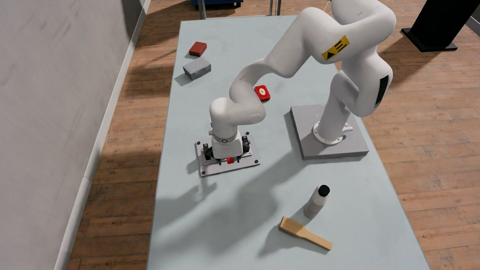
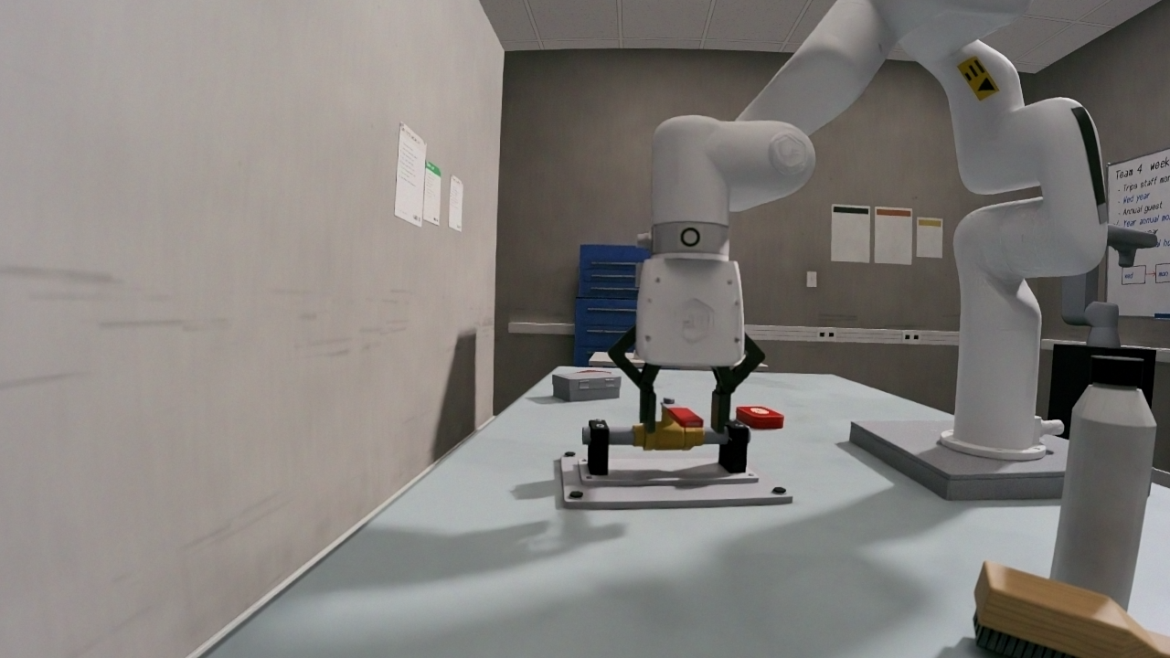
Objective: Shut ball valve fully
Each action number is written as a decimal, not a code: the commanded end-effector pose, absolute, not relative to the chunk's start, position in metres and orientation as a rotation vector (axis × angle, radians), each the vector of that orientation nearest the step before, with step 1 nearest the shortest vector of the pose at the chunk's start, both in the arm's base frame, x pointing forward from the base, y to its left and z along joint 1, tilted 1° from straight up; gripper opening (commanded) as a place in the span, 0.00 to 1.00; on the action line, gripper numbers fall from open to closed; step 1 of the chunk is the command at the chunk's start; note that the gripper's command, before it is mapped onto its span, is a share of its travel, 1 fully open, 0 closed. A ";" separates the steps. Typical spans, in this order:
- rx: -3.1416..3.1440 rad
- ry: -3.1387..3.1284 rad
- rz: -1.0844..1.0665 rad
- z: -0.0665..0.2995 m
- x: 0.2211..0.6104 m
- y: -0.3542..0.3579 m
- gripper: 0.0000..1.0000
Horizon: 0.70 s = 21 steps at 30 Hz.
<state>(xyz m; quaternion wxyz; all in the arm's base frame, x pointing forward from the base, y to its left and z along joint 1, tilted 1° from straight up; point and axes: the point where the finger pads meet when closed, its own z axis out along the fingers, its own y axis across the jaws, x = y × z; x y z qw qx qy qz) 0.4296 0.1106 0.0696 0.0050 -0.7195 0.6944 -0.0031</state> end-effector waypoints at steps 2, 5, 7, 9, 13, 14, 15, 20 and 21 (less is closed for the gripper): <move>-2.251 2.172 -0.013 0.071 0.431 0.111 0.69; -2.251 2.172 -0.013 0.071 0.431 0.111 0.69; -2.251 2.172 -0.013 0.071 0.431 0.111 0.69; -2.251 2.172 -0.013 0.071 0.431 0.111 0.69; -2.251 2.172 -0.013 0.071 0.431 0.111 0.69; -2.251 2.172 -0.013 0.071 0.431 0.111 0.69; -2.251 2.172 -0.013 0.071 0.431 0.111 0.69; -2.251 2.172 -0.013 0.073 0.431 0.111 0.69; -2.251 2.172 -0.013 0.073 0.431 0.111 0.69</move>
